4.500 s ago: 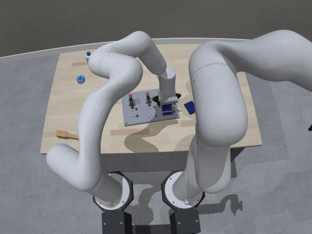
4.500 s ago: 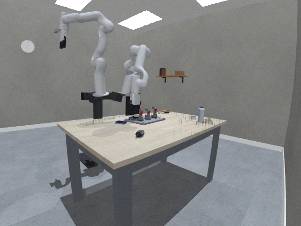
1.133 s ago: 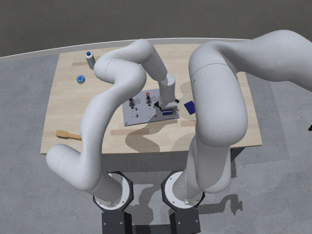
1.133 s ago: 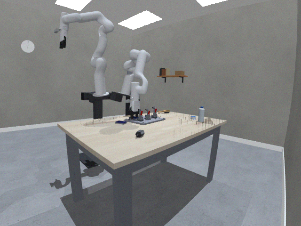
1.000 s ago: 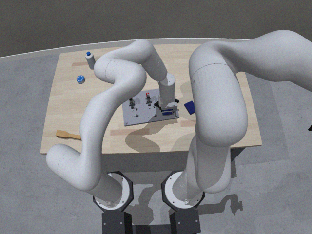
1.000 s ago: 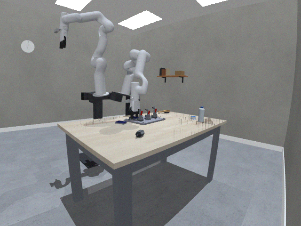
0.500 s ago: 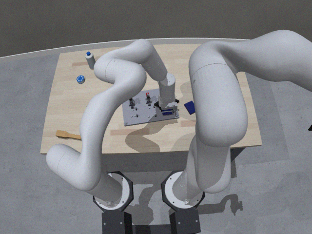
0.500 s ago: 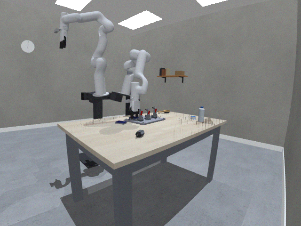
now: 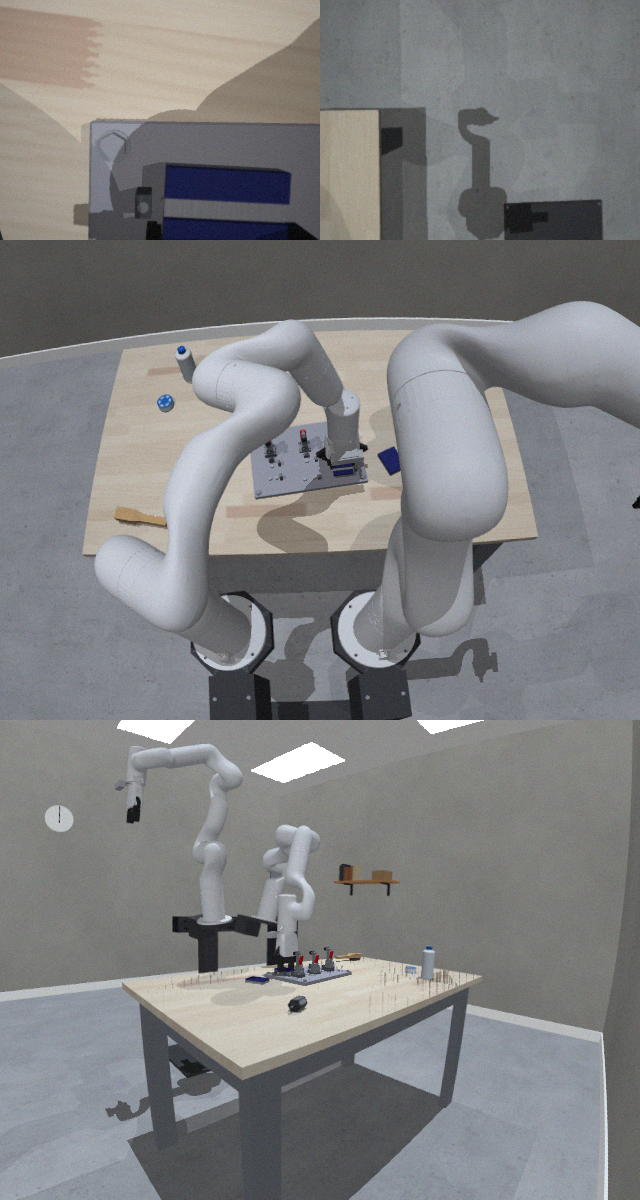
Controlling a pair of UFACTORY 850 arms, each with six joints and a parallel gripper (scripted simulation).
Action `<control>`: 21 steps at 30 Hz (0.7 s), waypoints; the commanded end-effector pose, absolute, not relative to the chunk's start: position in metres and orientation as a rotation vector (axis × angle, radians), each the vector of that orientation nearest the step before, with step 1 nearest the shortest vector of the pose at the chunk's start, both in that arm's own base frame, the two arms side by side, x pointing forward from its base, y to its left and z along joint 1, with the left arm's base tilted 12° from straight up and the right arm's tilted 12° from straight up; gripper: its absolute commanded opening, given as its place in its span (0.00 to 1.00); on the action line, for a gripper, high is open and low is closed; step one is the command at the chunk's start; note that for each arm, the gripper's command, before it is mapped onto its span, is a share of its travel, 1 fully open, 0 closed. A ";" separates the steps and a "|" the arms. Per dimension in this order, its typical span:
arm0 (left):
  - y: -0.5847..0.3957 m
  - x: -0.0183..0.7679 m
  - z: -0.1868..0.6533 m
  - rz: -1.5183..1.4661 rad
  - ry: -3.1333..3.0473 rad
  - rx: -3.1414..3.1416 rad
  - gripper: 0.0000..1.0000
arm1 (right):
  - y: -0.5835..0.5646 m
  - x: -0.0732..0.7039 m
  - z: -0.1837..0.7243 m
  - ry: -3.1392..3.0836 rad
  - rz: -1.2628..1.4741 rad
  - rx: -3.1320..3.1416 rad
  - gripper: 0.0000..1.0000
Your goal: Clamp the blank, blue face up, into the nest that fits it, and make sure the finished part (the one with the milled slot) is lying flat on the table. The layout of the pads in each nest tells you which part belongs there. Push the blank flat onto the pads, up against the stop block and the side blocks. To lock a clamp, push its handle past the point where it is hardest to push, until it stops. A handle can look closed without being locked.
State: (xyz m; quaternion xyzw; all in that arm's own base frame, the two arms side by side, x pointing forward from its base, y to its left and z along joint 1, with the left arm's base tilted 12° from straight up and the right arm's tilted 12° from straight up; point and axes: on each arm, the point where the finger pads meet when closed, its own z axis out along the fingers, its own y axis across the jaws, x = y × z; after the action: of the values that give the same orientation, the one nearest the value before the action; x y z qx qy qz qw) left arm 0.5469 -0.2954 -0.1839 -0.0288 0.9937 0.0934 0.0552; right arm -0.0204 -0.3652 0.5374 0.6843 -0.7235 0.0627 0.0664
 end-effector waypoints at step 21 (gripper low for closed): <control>-0.298 0.547 -0.175 0.282 3.015 -0.087 0.00 | -0.365 -0.020 0.538 -2.181 0.191 2.062 1.00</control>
State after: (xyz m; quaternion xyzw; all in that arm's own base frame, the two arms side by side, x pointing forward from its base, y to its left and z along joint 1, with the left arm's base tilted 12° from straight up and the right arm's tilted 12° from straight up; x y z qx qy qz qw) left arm 0.5461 -0.2963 -0.1783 -0.0288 0.9937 0.0936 0.0550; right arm -0.0204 -0.3652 0.5374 0.6843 -0.7235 0.0627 0.0664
